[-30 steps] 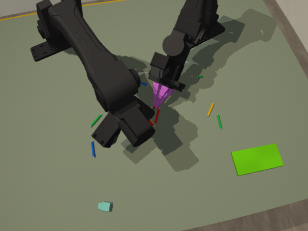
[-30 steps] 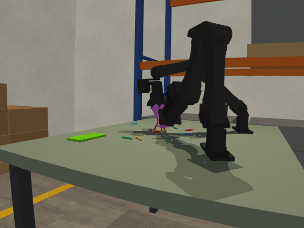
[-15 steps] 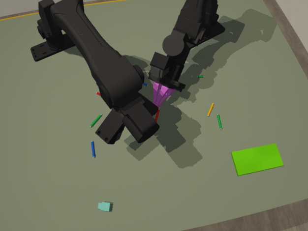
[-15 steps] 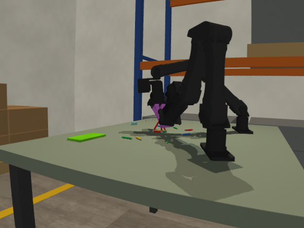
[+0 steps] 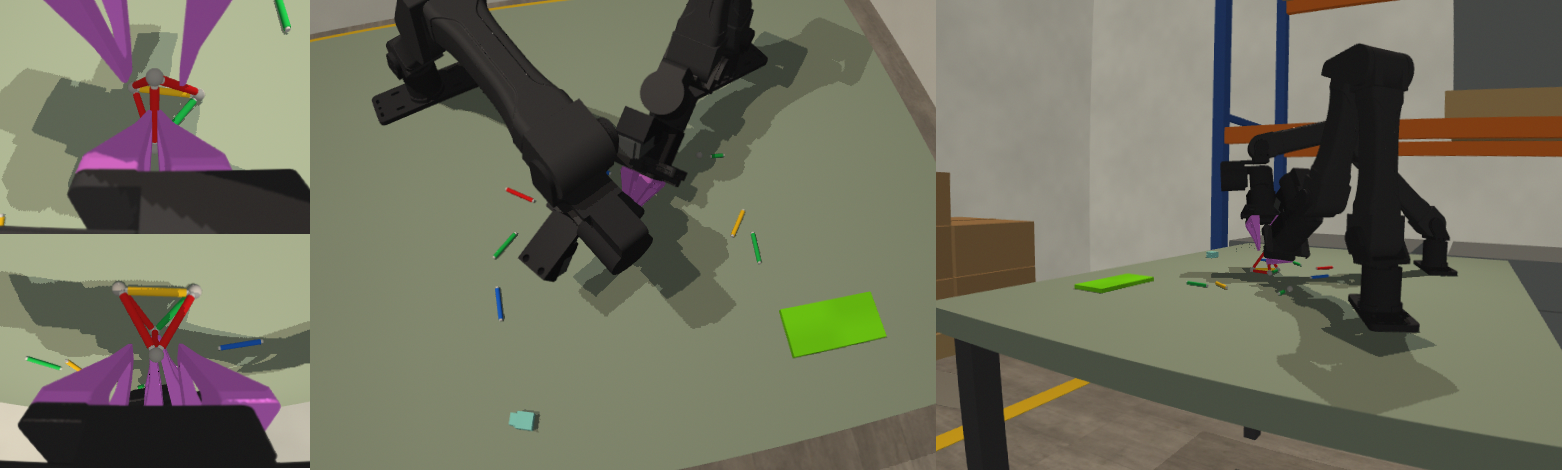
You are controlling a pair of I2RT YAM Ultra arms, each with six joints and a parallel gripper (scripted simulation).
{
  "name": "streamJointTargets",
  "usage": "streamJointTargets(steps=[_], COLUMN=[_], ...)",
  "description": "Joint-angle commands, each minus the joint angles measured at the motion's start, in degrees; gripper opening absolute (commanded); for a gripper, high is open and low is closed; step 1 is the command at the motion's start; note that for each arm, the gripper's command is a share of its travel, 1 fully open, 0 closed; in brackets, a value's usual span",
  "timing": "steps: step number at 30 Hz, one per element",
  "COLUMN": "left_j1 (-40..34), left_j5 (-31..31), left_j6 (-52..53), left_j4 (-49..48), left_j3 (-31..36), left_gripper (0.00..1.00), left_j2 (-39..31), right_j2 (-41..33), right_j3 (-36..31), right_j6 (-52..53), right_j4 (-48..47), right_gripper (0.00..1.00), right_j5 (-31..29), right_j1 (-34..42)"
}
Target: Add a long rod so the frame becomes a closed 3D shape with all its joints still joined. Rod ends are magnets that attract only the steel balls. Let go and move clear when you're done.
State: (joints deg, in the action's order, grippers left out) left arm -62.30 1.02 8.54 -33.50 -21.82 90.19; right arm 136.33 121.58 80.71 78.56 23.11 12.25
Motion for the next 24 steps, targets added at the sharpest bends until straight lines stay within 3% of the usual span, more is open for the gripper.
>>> streamJointTargets(steps=[1, 9, 11, 12, 16, 17, 18, 24], left_j1=[0.26, 0.26, 0.26, 0.26, 0.26, 0.26, 0.26, 0.18], left_j5=[-0.06, -0.06, -0.06, -0.06, -0.06, -0.06, -0.06, 0.00], left_j6=[0.08, 0.08, 0.08, 0.08, 0.08, 0.08, 0.08, 0.04], left_j4=[-2.04, -2.04, -2.04, -2.04, -2.04, -2.04, -2.04, -0.82], left_j3=[-0.11, -0.11, -0.11, -0.11, -0.11, -0.11, -0.11, 1.43], left_gripper=[0.00, 0.00, 0.00, 0.00, 0.00, 0.11, 0.16, 0.16], left_j2=[-0.26, -0.26, -0.26, -0.26, -0.26, -0.26, -0.26, -2.93], right_j2=[-1.56, -0.96, -0.54, -0.21, -0.59, -0.30, -0.07, 0.35], right_j3=[-0.78, 3.51, 4.92, 6.06, 11.39, 11.96, 12.43, 13.27], right_j6=[1.03, -0.34, -0.63, -0.85, -1.69, -1.75, -1.80, -1.93], right_j4=[-1.19, 3.37, 4.70, 5.77, 9.90, 10.28, 10.59, 11.22], right_gripper=[0.39, 0.39, 0.61, 0.64, 0.64, 0.64, 0.64, 0.64], right_j5=[-0.69, -0.74, -0.75, -0.75, -0.42, -0.41, -0.41, -0.43], right_j1=[0.71, -0.72, -1.01, -1.24, -2.47, -2.49, -2.51, -2.19])
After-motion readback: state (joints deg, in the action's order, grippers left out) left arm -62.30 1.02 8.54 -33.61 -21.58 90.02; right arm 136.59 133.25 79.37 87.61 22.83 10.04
